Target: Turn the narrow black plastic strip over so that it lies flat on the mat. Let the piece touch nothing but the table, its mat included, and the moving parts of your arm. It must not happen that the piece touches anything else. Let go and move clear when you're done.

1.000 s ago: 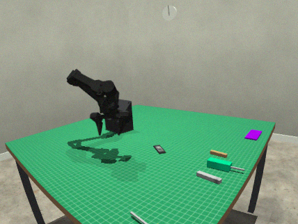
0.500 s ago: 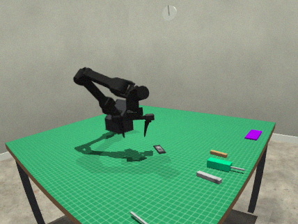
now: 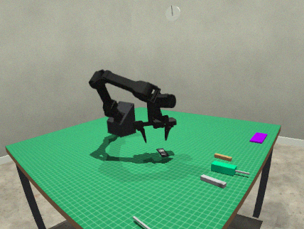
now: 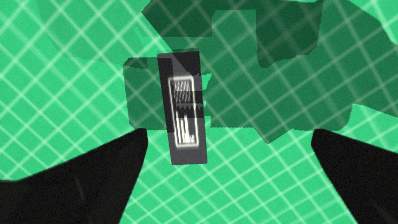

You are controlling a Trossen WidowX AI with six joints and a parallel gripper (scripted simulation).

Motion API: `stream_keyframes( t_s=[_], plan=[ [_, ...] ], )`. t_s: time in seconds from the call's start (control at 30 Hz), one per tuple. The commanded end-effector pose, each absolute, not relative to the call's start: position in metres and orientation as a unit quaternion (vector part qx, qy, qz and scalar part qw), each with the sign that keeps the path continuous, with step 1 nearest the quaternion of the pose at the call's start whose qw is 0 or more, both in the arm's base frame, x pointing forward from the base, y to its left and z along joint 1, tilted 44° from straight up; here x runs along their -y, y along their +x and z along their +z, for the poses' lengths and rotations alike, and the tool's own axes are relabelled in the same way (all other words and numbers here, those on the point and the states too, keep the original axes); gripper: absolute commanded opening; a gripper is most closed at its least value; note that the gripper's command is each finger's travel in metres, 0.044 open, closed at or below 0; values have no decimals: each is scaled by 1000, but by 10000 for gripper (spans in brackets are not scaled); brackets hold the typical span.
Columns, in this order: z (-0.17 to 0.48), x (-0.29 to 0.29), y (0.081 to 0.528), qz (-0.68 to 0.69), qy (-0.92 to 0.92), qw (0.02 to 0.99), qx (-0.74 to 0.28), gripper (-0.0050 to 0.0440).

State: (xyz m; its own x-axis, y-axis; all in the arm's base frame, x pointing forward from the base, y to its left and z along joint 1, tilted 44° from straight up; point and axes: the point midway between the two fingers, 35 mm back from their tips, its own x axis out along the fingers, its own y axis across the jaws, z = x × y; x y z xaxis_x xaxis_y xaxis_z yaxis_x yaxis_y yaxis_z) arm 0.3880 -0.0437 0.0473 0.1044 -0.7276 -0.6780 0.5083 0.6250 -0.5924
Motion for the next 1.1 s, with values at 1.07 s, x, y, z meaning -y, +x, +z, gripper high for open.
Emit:
stream_keyframes(
  t_s=[1.07],
  plan=[
    [29,28,404,-404,-104,717,-558,440]
  ],
)
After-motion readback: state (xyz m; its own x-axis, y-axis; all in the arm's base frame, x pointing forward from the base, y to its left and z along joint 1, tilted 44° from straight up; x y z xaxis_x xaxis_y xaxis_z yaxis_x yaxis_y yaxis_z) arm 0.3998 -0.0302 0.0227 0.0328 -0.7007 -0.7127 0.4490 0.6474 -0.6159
